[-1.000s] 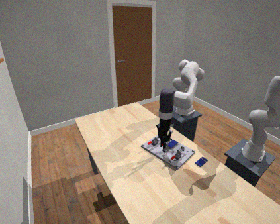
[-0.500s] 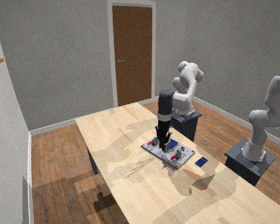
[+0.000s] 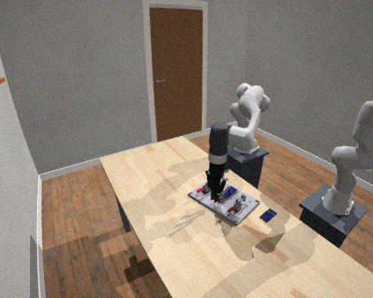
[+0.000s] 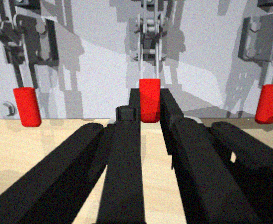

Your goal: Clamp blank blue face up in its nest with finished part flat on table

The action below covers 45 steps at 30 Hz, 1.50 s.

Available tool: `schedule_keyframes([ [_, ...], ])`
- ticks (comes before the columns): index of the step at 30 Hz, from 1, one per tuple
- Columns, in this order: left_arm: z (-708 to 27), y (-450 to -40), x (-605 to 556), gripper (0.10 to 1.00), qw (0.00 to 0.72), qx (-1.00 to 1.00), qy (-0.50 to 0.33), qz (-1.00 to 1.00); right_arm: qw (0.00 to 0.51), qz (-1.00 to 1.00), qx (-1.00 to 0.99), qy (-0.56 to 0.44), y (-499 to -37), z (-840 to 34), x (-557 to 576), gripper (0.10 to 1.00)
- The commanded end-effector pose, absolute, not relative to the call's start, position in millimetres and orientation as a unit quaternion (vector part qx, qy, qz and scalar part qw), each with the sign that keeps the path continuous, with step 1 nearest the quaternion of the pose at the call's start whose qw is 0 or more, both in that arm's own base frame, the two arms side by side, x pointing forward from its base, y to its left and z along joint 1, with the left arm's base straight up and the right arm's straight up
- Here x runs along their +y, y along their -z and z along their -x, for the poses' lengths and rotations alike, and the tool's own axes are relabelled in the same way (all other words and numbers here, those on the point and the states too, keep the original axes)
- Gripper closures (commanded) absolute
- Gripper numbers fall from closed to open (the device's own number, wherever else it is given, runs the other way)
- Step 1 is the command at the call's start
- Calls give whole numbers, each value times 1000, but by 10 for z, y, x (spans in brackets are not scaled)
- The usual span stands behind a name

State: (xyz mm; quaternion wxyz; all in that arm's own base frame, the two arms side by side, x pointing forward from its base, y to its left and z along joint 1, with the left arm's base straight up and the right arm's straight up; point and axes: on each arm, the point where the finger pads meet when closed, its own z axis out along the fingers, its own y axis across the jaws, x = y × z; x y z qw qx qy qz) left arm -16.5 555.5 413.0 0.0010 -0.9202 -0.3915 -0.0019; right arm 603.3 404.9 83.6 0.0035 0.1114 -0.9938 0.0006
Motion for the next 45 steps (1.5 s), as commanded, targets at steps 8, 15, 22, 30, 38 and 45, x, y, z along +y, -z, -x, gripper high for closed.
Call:
schedule_keyframes([
  [8,165,-4131,5555,98,1,-391,2,920,0,-112,-994,0,-726,-6105,4059,999],
  [15,165,-4131,5555,98,1,-391,2,920,0,-112,-994,0,-677,-6124,4064,999],
  [22,165,-4131,5555,98,1,-391,2,920,0,-112,-994,0,-652,-6133,4065,999],
  [30,165,-4131,5555,98,1,-391,2,920,0,-112,-994,0,-631,-6140,4067,999],
  [38,165,-4131,5555,98,1,-391,2,920,0,-112,-994,0,-626,-6141,4067,999],
  [45,165,-4131,5555,98,1,-391,2,920,0,-112,-994,0,-626,-6142,4067,999],
])
